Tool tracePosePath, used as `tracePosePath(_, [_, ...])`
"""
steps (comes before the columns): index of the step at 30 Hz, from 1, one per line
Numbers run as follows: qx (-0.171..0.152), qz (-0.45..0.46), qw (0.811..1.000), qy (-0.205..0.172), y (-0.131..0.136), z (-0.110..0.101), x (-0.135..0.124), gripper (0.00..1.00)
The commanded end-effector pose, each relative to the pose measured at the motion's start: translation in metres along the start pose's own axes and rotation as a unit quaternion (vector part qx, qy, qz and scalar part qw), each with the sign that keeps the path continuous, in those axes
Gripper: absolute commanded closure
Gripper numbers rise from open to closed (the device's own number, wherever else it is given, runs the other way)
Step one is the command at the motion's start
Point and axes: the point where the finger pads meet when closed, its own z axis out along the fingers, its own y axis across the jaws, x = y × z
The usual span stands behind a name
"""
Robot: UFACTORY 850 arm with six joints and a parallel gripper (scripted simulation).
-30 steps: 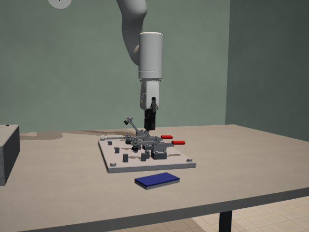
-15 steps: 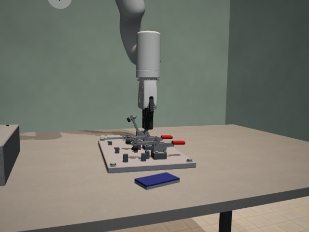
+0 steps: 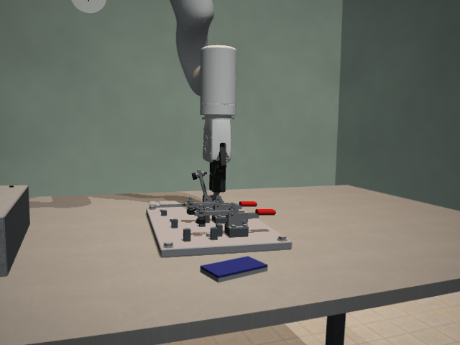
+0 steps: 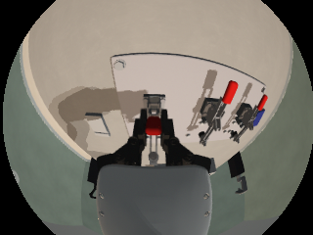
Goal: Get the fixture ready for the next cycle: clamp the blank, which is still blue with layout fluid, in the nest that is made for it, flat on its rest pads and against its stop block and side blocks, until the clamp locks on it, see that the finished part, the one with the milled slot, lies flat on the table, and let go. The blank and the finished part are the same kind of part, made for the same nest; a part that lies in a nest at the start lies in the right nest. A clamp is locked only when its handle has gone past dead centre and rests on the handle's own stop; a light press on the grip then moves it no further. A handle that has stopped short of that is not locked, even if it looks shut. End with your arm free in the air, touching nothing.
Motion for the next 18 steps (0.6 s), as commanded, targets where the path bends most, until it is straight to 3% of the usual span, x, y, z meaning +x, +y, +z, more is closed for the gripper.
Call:
tracePosePath(1, [-0.001,0.0,1.0,-0.004,-0.0003,0.0007,-0.004,1.0])
tracePosePath(18, [-0.001,0.0,1.0,-0.004,-0.0003,0.0007,-0.0062,1.0])
